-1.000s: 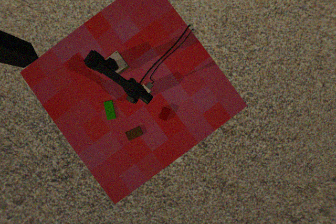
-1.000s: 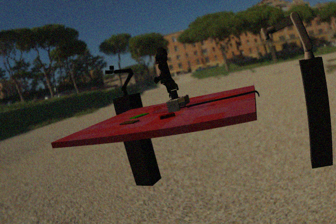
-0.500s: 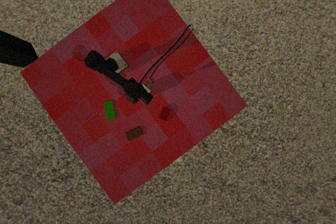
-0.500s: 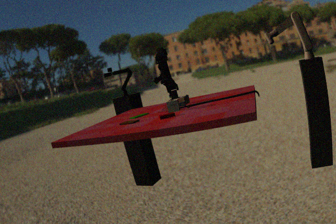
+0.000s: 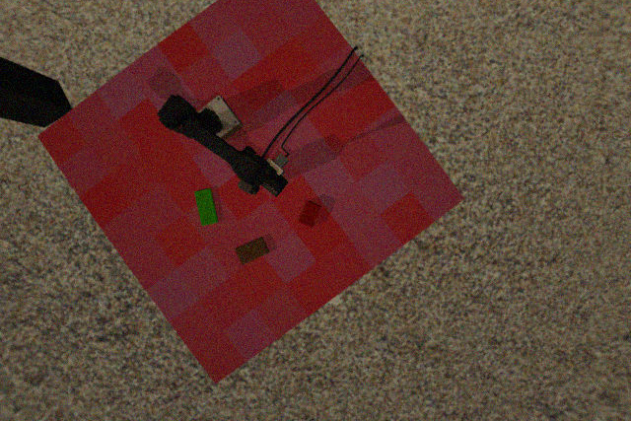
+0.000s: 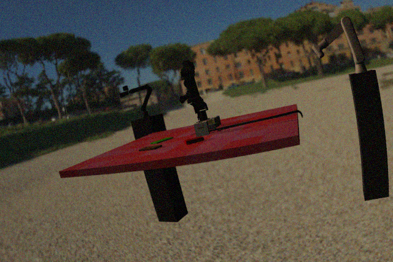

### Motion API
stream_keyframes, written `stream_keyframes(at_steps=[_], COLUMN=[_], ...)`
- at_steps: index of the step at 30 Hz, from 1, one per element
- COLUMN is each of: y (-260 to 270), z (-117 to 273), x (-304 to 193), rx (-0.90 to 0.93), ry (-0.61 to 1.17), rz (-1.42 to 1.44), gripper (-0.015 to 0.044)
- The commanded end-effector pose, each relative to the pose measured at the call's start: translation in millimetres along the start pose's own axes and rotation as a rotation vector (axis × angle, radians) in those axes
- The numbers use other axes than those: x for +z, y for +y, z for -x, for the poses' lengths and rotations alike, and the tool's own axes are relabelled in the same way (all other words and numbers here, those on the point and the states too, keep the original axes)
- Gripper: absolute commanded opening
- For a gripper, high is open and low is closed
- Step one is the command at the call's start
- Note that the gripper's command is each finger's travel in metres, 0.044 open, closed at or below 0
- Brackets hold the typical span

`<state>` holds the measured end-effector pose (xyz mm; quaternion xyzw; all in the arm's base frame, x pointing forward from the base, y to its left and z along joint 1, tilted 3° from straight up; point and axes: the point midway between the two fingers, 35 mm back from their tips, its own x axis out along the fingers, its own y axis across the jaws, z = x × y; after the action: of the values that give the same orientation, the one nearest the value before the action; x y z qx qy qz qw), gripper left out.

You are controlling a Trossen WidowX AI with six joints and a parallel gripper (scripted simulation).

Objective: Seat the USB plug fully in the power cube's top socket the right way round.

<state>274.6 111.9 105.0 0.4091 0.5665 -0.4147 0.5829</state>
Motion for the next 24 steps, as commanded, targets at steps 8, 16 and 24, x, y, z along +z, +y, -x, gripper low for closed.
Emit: stream_keyframes(at_steps=[8,16,24], y=[0.5,0.5,0.6], z=[-2.0,-2.9,-3.9], x=[-1.2,-1.8,-2.3], rx=[0.000,0.000,0.000], ry=[0.011,0.017,0.023], rz=[0.008,0.009,0.011], gripper=[0.0000,0.0000,0.0000])
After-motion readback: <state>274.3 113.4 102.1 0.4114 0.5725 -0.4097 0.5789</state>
